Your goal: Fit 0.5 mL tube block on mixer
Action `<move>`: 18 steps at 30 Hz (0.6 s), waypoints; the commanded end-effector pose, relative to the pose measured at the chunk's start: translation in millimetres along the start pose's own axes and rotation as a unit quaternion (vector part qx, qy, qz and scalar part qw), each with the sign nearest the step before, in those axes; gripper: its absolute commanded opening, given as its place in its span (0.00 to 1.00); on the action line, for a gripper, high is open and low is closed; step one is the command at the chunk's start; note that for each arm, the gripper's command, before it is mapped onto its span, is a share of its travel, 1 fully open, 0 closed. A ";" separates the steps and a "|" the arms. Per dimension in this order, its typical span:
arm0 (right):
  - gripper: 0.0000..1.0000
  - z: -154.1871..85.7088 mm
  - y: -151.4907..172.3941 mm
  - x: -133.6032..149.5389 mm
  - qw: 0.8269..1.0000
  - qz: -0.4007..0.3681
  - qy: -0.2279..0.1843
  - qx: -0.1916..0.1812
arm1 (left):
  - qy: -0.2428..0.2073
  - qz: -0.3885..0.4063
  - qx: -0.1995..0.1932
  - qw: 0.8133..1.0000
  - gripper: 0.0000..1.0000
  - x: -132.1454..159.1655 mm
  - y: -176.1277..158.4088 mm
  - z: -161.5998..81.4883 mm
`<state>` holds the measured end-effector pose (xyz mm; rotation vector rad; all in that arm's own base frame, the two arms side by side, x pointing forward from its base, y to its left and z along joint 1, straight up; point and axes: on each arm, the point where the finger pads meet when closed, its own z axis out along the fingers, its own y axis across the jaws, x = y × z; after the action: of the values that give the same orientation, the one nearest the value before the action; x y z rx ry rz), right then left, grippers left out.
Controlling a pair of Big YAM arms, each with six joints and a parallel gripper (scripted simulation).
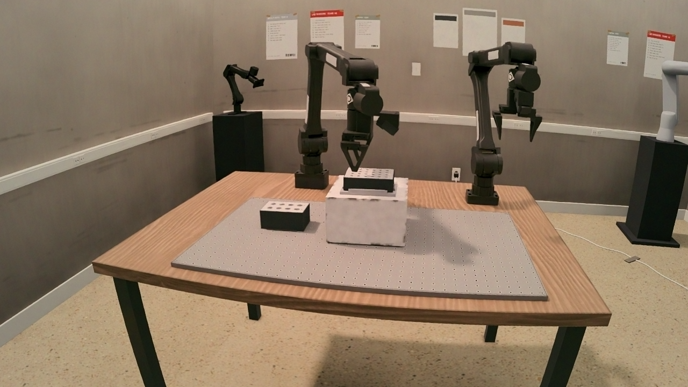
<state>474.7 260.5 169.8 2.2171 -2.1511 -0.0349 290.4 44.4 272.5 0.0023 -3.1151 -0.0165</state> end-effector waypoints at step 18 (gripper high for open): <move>1.00 -3.0 -3.2 -8.7 1.000 -0.010 -0.003 0.005 | -0.018 0.003 -0.002 1.000 1.00 -16.2 -1.4 -12.0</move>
<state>476.1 259.7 162.9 2.2069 -2.1461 -0.0400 289.7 44.3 271.0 0.0023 -3.1112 -0.0156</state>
